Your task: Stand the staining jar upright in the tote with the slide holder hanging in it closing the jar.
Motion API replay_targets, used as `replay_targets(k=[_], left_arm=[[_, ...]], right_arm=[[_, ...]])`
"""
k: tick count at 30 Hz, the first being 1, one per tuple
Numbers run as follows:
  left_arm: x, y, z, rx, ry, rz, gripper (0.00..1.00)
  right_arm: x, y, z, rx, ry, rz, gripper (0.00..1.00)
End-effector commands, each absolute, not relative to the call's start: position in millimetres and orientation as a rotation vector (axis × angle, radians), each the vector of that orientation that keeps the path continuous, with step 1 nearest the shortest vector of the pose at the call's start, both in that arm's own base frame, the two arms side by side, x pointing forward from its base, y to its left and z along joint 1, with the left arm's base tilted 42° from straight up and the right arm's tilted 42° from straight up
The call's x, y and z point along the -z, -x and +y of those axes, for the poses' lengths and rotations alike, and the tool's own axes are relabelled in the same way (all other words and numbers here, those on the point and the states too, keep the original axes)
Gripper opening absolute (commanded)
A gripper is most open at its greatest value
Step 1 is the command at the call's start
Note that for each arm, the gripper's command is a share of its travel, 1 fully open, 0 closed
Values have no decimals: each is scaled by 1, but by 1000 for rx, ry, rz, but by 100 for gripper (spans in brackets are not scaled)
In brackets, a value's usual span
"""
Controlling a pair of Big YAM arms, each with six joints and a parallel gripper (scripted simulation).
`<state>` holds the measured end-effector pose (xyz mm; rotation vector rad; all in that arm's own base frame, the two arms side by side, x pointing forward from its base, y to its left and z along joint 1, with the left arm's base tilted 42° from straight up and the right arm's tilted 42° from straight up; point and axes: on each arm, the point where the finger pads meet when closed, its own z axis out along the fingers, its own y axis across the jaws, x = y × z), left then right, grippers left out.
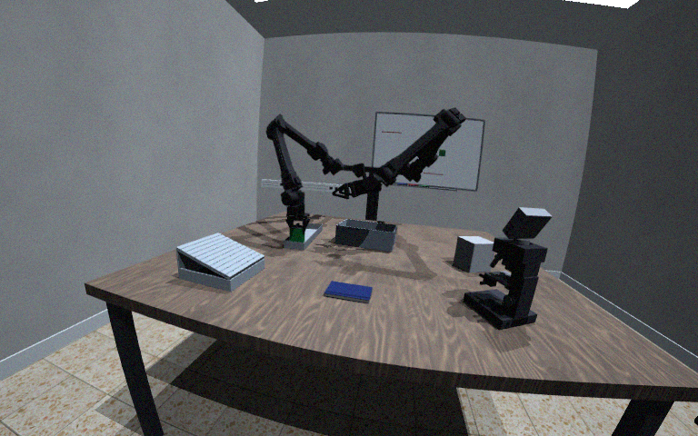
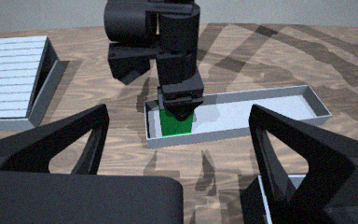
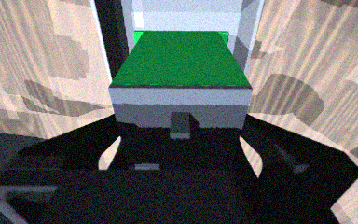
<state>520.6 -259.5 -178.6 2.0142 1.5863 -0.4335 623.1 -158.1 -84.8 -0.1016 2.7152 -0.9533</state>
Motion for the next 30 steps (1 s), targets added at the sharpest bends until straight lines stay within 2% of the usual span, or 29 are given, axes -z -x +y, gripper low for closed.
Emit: replay_targets(k=[1, 2, 3, 20, 30], left_arm=[[170, -528, -268, 413, -2024, 1542, 100], [170, -528, -268, 413, -2024, 1542, 100], [170, -528, -268, 413, -2024, 1542, 100], [170, -528, -268, 413, -2024, 1542, 100], [170, -528, -268, 413, -2024, 1542, 100]], right_arm=[[44, -627, -125, 941, 110, 2669, 49], [44, -627, -125, 941, 110, 2669, 49], [38, -624, -119, 941, 110, 2669, 56], [-33, -595, -62, 933, 89, 2660, 56], [52, -550, -3, 708, -252, 2683, 56]])
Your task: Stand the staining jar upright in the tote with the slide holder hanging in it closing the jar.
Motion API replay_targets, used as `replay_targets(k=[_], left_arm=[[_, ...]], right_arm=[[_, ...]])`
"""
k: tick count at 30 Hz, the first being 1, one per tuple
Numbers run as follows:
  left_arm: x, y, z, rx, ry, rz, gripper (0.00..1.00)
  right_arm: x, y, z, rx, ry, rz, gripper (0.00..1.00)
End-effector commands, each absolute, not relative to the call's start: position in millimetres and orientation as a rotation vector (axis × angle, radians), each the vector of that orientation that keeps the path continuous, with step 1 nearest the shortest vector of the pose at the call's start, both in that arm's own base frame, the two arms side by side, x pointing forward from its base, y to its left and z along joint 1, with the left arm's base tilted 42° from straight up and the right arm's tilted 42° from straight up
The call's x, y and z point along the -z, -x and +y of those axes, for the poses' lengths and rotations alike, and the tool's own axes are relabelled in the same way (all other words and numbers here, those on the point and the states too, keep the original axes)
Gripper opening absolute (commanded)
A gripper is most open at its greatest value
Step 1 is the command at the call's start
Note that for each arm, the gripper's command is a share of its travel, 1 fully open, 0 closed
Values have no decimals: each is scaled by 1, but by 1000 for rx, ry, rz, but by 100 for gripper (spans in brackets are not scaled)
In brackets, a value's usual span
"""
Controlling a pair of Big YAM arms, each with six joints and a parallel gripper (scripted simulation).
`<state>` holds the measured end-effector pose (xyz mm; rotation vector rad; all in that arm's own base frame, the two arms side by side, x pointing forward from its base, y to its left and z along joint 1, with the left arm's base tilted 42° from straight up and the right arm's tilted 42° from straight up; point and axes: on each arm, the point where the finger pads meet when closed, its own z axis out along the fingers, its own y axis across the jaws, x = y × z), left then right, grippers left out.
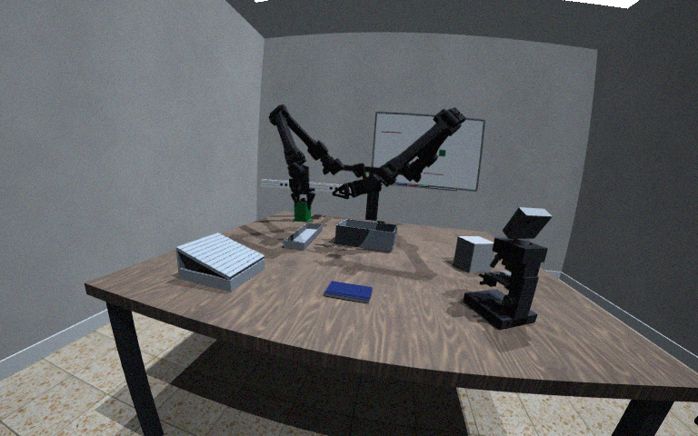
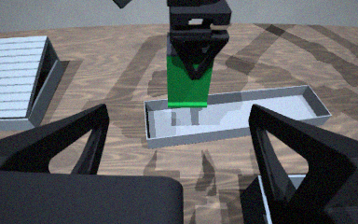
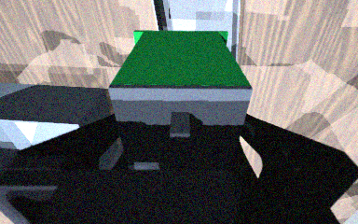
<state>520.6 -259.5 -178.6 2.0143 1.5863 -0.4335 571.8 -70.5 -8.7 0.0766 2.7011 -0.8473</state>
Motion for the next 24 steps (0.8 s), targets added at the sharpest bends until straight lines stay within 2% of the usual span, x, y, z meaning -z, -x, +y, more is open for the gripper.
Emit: replay_targets(k=[1, 6, 14, 24], left_arm=[[170, -528, -268, 413, -2024, 1542, 100], [170, -528, -268, 413, -2024, 1542, 100], [170, -528, -268, 413, -2024, 1542, 100], [170, -528, -268, 413, -2024, 1542, 100]], right_arm=[[61, -542, 5, 689, -277, 2688, 56], [84, -519, 26, 654, -323, 2708, 56], [161, -431, 88, 718, -228, 2775, 56], [221, -411, 117, 835, -137, 2675, 56]])
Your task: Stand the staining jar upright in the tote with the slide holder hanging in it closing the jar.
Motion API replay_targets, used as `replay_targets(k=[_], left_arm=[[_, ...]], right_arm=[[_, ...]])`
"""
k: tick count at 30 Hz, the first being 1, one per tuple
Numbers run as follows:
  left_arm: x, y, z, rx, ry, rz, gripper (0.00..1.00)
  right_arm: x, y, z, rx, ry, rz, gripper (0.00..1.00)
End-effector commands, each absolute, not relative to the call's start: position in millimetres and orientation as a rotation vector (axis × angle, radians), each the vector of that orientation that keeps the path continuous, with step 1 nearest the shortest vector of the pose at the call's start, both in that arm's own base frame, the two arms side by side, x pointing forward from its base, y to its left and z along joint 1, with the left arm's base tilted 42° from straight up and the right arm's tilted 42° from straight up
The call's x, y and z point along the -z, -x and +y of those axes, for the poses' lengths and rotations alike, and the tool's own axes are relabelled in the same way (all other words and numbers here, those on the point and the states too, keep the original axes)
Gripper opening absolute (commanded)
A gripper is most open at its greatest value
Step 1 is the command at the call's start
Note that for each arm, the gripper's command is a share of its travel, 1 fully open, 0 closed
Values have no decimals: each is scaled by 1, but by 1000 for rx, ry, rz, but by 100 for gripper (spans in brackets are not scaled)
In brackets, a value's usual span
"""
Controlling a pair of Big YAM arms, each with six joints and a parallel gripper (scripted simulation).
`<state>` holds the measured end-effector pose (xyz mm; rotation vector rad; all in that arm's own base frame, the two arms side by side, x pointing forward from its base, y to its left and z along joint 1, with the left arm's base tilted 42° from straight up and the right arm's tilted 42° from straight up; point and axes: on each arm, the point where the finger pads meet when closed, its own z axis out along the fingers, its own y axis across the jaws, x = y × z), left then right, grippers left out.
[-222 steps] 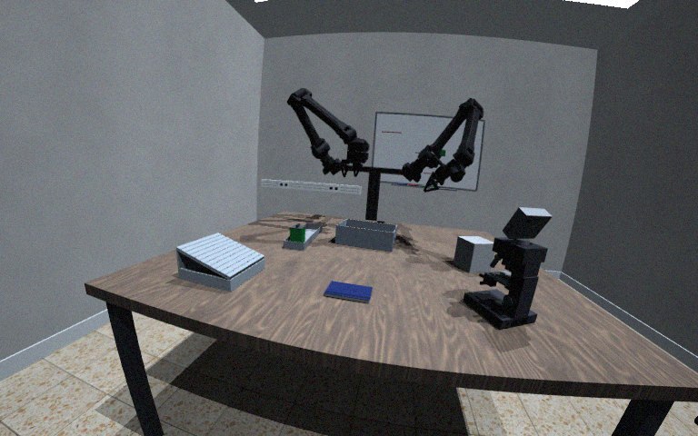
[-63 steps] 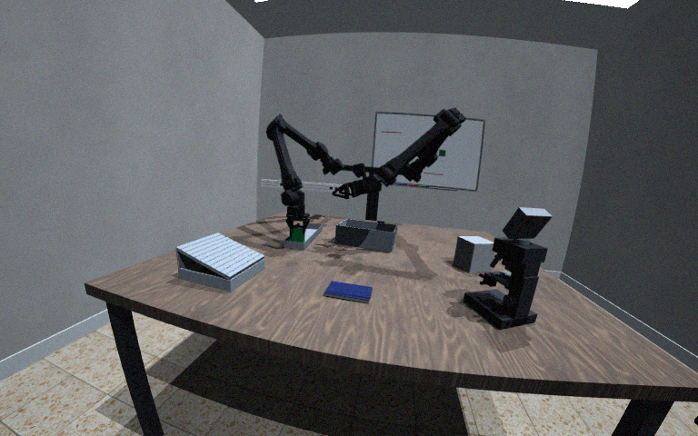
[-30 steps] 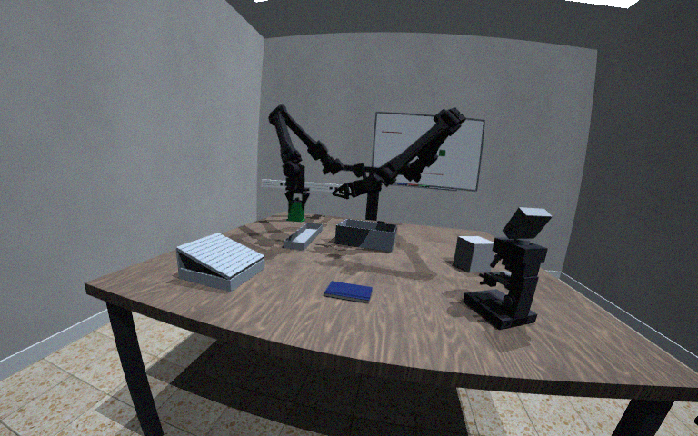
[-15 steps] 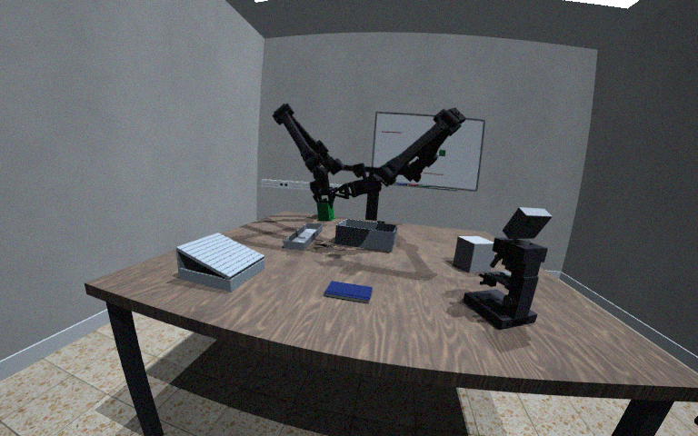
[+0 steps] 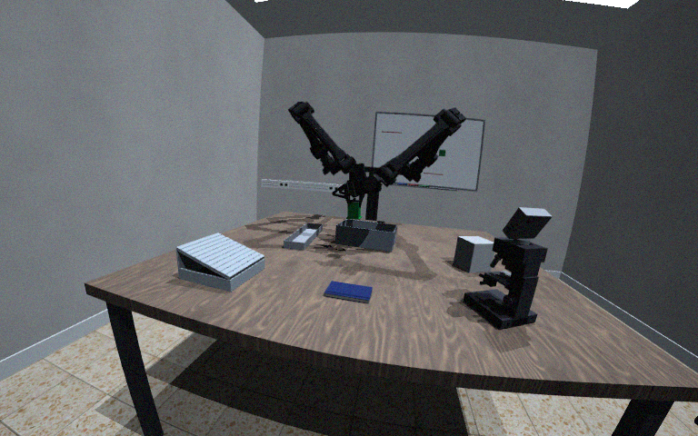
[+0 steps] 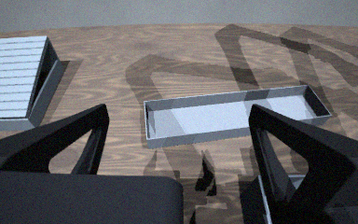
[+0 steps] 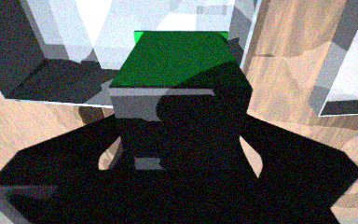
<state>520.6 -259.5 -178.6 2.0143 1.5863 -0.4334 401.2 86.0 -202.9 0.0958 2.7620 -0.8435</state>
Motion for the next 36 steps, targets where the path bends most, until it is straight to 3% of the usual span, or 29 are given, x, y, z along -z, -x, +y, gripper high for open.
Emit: replay_targets(k=[1, 16, 36], left_arm=[[170, -528, -268, 413, -2024, 1542, 100], [79, -464, -279, 325, -2076, 1623, 100], [-7, -306, -222, 66, -2181, 1735, 100]], right_arm=[[225, -409, 117, 844, -136, 2667, 56], [231, -392, 114, 870, -127, 2641, 56], [233, -388, 114, 875, -101, 2651, 56]])
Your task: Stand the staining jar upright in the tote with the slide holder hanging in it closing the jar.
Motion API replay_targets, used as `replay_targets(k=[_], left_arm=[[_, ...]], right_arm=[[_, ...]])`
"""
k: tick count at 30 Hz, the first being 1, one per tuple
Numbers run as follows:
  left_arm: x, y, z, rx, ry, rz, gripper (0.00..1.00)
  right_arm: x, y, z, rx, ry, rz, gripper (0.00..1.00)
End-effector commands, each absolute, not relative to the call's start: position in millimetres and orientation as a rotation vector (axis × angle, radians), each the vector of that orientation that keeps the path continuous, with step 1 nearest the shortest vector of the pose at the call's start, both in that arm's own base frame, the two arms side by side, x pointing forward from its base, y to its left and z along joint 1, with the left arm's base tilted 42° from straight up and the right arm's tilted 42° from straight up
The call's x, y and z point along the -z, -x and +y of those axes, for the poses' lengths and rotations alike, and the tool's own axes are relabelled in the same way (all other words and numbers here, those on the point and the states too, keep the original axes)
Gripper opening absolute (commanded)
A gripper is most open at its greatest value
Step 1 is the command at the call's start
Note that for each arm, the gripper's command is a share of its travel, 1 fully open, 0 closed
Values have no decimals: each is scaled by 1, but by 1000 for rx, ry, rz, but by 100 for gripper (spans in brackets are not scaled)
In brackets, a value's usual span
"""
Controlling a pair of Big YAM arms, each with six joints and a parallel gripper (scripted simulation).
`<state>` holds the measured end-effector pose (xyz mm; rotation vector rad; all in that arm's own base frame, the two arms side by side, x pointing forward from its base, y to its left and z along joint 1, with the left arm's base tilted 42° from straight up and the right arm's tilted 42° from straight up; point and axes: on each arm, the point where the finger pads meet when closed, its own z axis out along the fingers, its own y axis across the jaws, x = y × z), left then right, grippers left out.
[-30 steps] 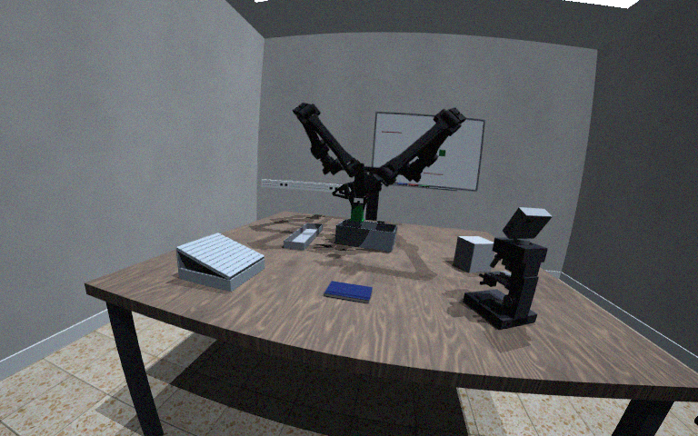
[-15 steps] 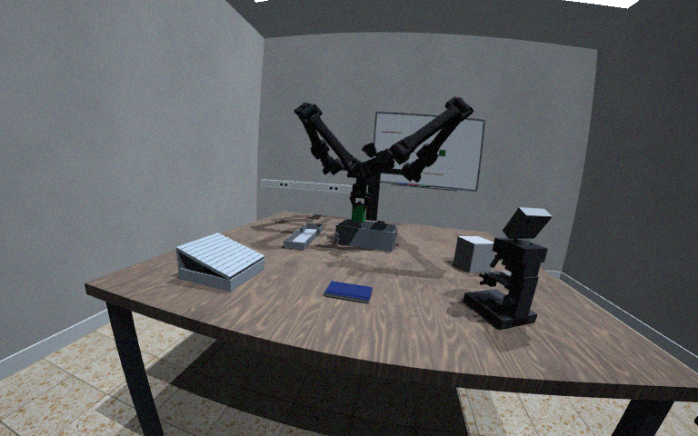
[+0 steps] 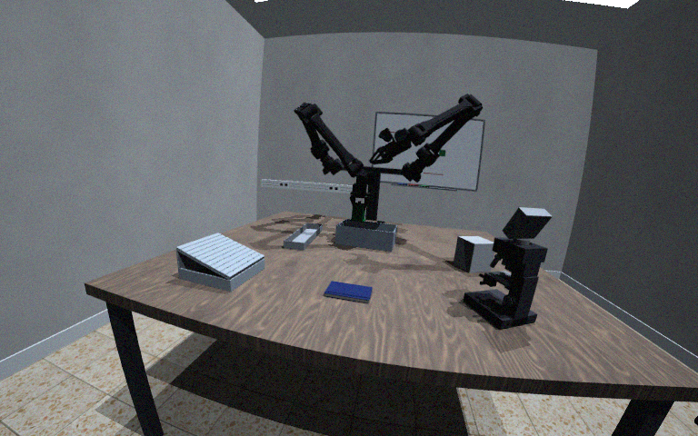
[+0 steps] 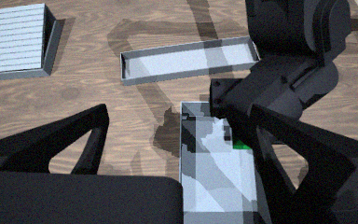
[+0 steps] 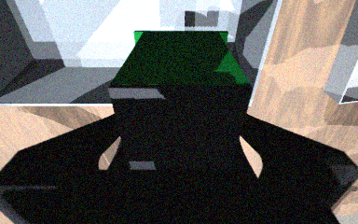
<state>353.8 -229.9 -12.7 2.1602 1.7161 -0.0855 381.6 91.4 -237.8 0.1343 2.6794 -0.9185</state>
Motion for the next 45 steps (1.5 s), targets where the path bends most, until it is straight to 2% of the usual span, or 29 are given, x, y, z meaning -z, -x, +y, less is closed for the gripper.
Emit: replay_targets(k=[1, 12, 26, 45], left_arm=[[-6, -294, -216, 59, -2193, 1740, 100], [6, -221, -173, 3, -2279, 1766, 100], [6, -228, -172, 0, -2265, 1783, 100], [6, -229, -172, -3, -2269, 1769, 100]], right_arm=[[233, -388, 114, 875, -101, 2651, 56], [233, -388, 114, 875, -101, 2651, 56], [223, -398, 128, 855, -115, 2639, 56], [273, -408, 82, 882, -118, 2658, 56]])
